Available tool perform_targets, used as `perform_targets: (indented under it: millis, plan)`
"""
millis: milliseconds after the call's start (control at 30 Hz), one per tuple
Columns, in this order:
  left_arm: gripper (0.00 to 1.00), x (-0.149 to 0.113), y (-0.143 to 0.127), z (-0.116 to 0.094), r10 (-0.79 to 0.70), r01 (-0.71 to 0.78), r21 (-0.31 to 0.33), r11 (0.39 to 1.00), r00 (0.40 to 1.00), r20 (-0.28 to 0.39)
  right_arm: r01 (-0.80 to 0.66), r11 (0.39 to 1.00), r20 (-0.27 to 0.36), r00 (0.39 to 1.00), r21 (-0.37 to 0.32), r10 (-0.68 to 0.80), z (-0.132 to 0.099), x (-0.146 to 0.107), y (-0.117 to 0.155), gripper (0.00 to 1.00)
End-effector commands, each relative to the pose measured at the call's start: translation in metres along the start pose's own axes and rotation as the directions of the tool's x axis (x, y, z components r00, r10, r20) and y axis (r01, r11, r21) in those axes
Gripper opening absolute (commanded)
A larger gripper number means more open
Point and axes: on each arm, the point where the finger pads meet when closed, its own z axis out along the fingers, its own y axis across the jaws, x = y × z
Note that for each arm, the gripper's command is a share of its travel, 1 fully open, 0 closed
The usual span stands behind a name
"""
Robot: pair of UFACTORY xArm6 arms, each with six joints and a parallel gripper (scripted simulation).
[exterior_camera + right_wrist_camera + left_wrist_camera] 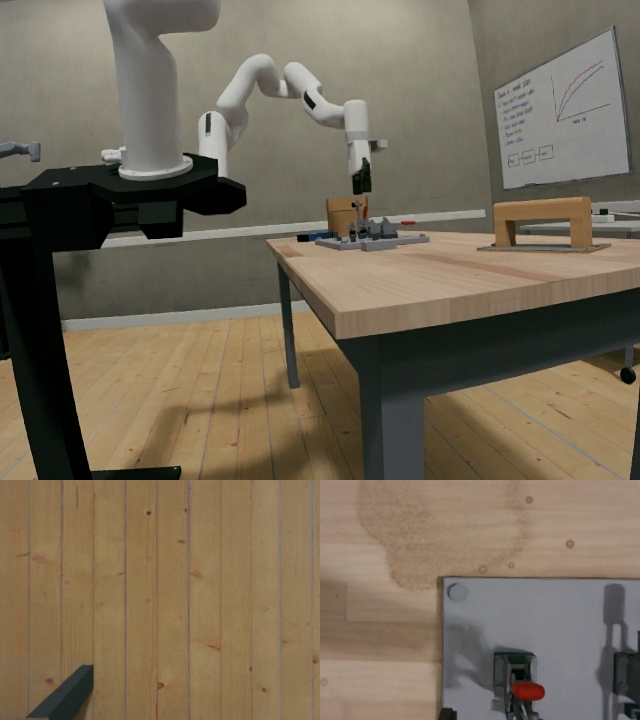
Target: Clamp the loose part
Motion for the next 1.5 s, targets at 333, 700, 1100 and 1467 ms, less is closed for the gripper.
perform_targets:
  millis: [333, 700, 1100, 1467]
  plan:
    - [1.0, 0.002, 0.002, -0.04, -0.001, 0.001, -0.003, 1.0, 1.0, -0.007, 0.0, 1.0, -0.007, 1.0, 0.0, 0.0, -0.003, 0.002, 0.0, 1.0]
    - [1.0, -0.009, 0.05, -0.059, -0.002, 0.002, -0.004, 1.0, 1.0, -0.007, 0.0, 1.0, -0.007, 1.0, 0.0, 0.0, -0.003, 0.002, 0.0, 1.0]
    - [1.0, -0.026, 0.125, -0.059, -0.004, 0.004, -0.005, 1.0, 1.0, -0.007, 0.0, 1.0, -0.007, 1.0, 0.0, 0.0, -0.003, 0.002, 0.0, 1.0]
    - [1.0, -0.045, 0.213, -0.06, -0.007, 0.007, -0.006, 1.0, 1.0, -0.006, 0.0, 1.0, -0.007, 1.0, 0.0, 0.0, -0.003, 0.002, 0.0, 1.0]
